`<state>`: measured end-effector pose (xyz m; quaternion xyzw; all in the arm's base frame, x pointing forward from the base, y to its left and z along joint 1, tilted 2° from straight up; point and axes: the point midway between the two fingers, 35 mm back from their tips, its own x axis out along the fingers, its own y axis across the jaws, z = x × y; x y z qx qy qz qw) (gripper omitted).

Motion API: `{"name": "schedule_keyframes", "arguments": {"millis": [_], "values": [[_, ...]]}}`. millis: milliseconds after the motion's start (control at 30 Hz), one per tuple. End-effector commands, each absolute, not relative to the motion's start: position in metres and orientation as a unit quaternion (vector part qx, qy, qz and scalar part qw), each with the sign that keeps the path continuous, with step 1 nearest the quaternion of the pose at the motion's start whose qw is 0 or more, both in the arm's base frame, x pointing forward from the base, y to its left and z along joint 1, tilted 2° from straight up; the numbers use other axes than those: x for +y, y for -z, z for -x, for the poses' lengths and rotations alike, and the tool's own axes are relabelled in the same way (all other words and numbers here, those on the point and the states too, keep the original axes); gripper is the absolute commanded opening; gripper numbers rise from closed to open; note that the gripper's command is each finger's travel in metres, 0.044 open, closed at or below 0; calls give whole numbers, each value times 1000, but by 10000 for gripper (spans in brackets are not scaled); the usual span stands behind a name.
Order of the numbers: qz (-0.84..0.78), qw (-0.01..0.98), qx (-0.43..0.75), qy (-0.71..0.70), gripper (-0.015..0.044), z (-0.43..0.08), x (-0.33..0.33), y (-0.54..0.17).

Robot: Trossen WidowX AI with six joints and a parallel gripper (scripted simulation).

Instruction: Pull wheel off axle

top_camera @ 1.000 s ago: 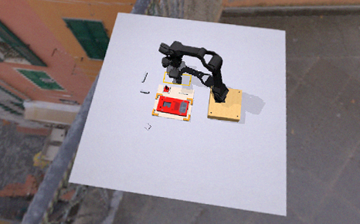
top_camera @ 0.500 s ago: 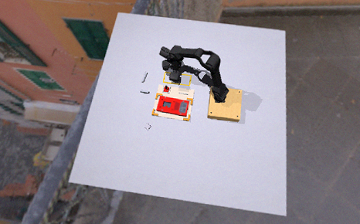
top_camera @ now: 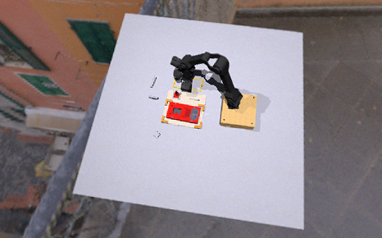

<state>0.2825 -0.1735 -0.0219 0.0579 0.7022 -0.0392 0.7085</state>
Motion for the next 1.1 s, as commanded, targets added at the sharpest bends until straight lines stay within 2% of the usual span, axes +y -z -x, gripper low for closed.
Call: {"name": "schedule_keyframes", "arguments": {"millis": [0,167,200,367,500,667,833,1067], "values": [[-58,708,703,39,158,-282,-173,22],[-58,708,703,39,289,-282,-173,19],[-58,708,703,39,300,-283,-174,14],[-56,711,700,41,300,-282,-175,-35],[-56,711,700,41,300,-282,-175,-38],[-56,711,699,42,431,-251,-156,-59],[-57,709,702,40,440,-208,-130,-83],[-57,709,702,40,440,-206,-129,-84]]}}
